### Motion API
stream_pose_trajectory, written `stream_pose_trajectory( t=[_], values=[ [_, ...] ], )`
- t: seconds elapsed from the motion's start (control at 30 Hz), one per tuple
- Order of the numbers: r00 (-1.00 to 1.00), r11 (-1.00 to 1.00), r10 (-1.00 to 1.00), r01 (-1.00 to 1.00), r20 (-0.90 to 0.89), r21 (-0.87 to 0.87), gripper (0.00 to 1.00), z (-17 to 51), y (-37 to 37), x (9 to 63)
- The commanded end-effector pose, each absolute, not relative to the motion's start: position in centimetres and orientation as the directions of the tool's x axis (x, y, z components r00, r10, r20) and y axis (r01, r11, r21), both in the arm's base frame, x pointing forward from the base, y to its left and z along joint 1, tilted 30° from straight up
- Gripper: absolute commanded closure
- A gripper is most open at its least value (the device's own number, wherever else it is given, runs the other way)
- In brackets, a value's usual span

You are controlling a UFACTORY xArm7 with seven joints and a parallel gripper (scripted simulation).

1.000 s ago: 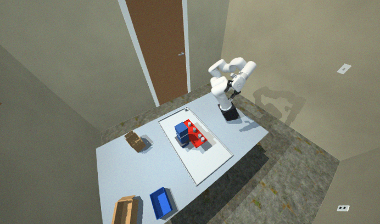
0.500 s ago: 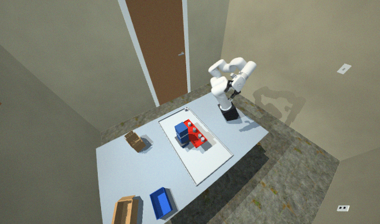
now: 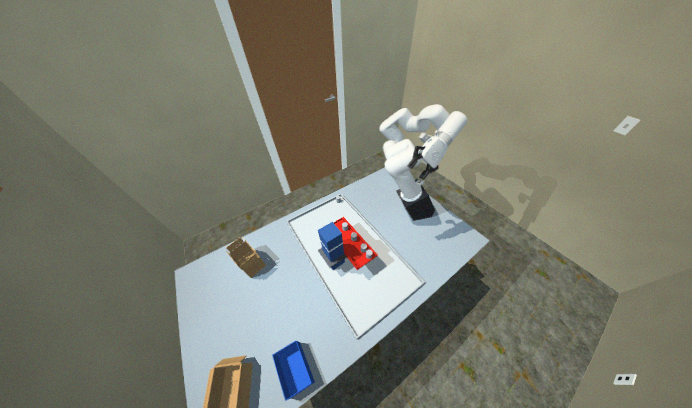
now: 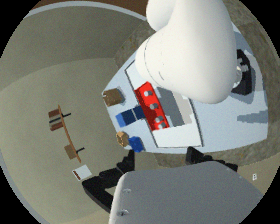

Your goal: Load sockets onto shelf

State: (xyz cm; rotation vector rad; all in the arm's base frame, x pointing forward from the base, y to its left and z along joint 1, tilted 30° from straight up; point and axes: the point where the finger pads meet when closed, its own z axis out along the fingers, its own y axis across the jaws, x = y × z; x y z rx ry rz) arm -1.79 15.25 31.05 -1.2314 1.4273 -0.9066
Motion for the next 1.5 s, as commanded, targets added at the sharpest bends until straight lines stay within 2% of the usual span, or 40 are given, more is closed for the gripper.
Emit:
stream_pose_trajectory(
  t=[0.0,0.8,0.9,1.0,1.1,1.17,1.23,1.33,1.47],
  values=[
    [0.023,0.200,-0.977,-0.227,-0.210,-0.953,0.00,31.1,15.3,-1.8],
    [0.021,0.181,-0.981,-0.245,-0.192,-0.952,0.00,31.5,15.4,-1.3],
    [0.015,0.121,-0.991,-0.308,-0.132,-0.944,0.00,32.6,15.8,0.6],
    [0.009,0.026,-0.999,-0.420,-0.033,-0.907,0.00,33.8,16.2,4.7],
    [0.009,0.026,-0.999,-0.420,-0.033,-0.907,0.00,33.8,16.2,4.7],
    [0.011,-0.040,-0.999,-0.513,0.039,-0.858,0.00,33.9,16.1,8.7],
    [0.011,-0.040,-0.999,-0.513,0.039,-0.858,0.00,33.9,16.1,8.7],
    [0.021,-0.096,-0.994,-0.609,0.105,-0.787,0.00,33.1,15.4,13.0],
    [0.029,-0.119,-0.991,-0.655,0.132,-0.747,0.00,32.3,14.7,15.1]
  ],
)
